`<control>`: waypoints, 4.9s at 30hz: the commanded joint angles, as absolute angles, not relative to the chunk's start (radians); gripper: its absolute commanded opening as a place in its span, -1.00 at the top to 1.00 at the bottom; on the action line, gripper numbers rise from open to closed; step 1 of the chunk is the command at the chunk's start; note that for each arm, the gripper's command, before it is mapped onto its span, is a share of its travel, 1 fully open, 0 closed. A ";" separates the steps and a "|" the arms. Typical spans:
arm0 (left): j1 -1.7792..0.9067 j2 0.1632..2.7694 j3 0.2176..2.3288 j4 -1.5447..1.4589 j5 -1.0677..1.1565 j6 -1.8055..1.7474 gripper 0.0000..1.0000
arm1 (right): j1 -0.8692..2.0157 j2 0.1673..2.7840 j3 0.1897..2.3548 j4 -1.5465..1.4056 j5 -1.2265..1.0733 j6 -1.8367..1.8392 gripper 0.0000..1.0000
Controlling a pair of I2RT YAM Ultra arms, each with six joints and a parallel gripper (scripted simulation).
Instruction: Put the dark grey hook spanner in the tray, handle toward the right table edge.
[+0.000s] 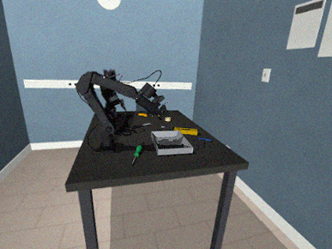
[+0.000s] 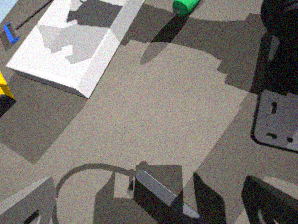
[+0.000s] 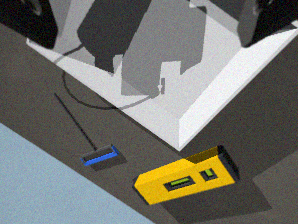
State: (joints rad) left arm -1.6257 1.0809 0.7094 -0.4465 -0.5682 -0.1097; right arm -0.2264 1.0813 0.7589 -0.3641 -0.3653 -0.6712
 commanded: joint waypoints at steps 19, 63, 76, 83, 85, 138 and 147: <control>-0.905 0.601 0.729 -0.393 -0.367 0.159 -1.00 | -0.226 1.076 0.767 -0.358 -0.367 -0.670 -1.00; 0.006 1.042 1.059 0.016 0.000 -0.006 -1.00 | 0.821 0.718 0.779 -1.108 -0.096 -0.303 -1.00; 0.006 1.044 1.060 0.017 0.000 -0.006 -1.00 | 1.257 0.799 0.813 -1.139 -0.005 -0.036 -1.00; 0.006 1.044 1.060 0.017 0.000 -0.006 -1.00 | 1.296 0.812 0.817 -1.142 0.011 -0.018 -1.00; 0.000 1.038 1.051 0.005 0.000 0.001 -1.00 | 1.297 0.812 0.817 -1.142 0.011 -0.017 -1.00; 0.000 1.038 1.051 0.005 0.000 0.001 -1.00 | 1.268 1.488 0.816 -0.869 0.005 1.563 -0.25; 0.000 1.038 1.051 0.005 0.000 0.001 -1.00 | 1.270 1.511 0.778 -0.836 0.008 1.559 -0.08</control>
State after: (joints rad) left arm -0.0074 1.0348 1.0191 -0.0608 -0.0109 0.0093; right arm 1.2621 1.4944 0.7952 -0.8742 -0.0174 1.5448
